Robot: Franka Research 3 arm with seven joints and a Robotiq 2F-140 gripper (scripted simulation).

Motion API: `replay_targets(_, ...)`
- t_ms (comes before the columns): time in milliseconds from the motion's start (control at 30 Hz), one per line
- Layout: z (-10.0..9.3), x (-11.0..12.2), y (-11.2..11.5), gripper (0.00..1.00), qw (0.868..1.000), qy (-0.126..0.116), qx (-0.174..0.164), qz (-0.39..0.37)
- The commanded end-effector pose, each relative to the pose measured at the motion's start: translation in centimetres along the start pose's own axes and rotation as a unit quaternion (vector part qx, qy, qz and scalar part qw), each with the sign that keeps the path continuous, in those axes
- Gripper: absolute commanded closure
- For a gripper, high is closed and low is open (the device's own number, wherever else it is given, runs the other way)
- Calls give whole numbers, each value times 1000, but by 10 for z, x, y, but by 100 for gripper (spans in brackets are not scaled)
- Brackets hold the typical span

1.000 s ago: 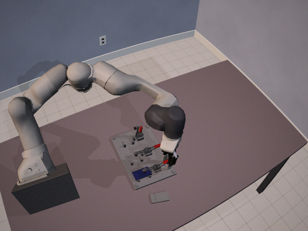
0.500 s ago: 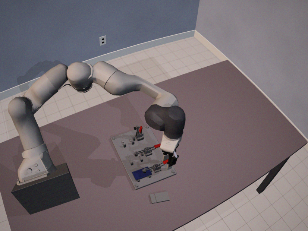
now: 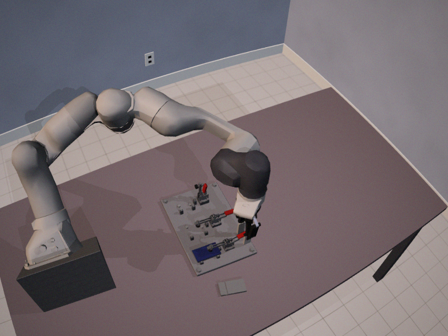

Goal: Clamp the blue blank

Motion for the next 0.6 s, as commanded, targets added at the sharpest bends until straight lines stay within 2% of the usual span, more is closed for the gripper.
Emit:
replay_targets(0,-21,-1,0,72,1000,0,0,3)
replay_targets(167,-36,-1,0,72,1000,0,0,3)
replay_targets(567,-37,-1,0,72,1000,0,0,3)
Point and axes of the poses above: the point where the finger pads meet when closed, its own z axis out along the fingers, its own x axis across the jaws, y = z × x, the point moved 1 cm from there along -z, back along the fingers, and after that the axes turned 5 degrees about z, right-handed, at the moved point
